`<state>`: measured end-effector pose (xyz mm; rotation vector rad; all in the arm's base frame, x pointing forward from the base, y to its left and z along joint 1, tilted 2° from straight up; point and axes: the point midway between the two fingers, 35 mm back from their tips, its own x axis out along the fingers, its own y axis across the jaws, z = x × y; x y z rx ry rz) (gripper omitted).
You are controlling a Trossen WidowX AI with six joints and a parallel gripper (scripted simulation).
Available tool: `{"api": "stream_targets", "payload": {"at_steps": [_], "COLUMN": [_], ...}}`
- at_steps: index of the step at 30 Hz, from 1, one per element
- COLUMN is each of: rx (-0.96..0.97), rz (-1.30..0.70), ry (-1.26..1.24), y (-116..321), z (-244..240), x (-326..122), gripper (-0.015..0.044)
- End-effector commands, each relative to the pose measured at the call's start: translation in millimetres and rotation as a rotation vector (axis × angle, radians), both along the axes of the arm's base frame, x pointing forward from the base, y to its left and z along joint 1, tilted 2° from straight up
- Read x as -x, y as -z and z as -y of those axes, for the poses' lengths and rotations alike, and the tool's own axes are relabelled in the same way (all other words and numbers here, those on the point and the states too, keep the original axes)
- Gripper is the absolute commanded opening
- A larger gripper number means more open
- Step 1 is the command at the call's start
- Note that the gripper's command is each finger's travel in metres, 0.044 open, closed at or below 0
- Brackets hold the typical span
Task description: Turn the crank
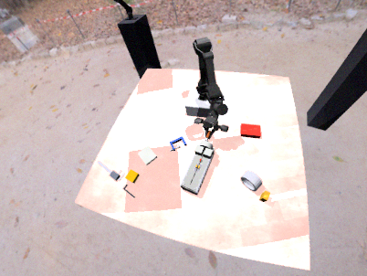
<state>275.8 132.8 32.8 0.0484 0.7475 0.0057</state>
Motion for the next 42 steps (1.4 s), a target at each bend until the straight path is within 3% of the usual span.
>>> {"api": "stream_targets", "payload": {"at_steps": [1,42], "rx": [-0.002,-0.004], "rz": [0.001,0.001], "ry": [0.003,0.003], "y": [0.0,18.6], "z": [0.0,-38.1], "x": [0.0,-0.7], "gripper": [0.0000,0.0000]}}
